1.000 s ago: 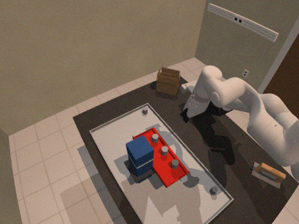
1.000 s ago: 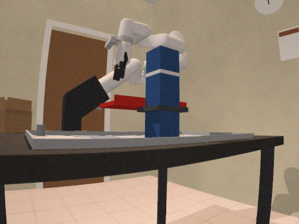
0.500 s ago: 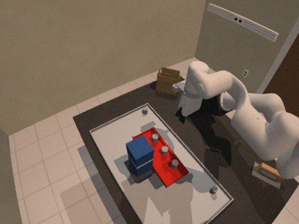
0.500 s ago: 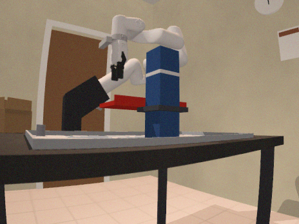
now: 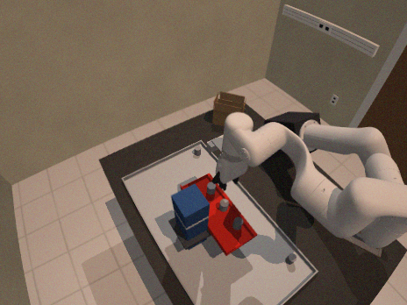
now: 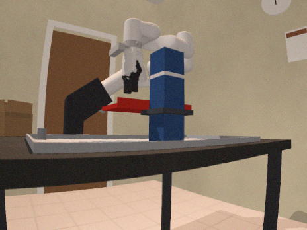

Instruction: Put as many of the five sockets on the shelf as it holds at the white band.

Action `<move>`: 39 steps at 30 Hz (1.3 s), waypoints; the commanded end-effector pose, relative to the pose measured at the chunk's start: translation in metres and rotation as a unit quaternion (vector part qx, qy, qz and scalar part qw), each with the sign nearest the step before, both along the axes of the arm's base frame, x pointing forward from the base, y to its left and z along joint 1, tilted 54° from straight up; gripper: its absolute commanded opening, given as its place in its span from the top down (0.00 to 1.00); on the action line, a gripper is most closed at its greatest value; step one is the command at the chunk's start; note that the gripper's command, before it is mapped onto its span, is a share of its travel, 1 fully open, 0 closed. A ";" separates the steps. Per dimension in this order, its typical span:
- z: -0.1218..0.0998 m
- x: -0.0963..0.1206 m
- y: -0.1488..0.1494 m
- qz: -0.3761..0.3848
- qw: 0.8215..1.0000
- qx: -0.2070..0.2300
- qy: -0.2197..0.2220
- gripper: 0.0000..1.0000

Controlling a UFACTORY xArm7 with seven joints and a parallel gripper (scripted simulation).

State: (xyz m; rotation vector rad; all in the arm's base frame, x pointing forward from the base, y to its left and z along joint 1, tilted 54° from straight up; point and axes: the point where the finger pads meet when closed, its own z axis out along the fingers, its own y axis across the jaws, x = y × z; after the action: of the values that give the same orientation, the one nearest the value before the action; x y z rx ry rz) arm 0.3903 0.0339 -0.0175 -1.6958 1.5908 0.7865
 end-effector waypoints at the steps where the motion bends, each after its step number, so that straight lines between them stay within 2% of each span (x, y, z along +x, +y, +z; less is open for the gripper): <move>1: -0.004 0.010 0.002 -0.002 1.000 0.000 -0.001 0.53; 14: -0.006 0.011 0.005 -0.002 1.000 0.000 -0.001 0.53; 23: -0.020 0.012 0.024 -0.002 1.000 0.000 -0.001 0.53; 39: -0.027 0.012 0.033 -0.002 1.000 0.000 -0.001 0.53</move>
State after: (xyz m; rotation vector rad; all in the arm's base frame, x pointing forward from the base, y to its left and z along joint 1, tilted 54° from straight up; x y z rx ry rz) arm 0.4015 0.0638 -0.0418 -1.6941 1.5911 0.7874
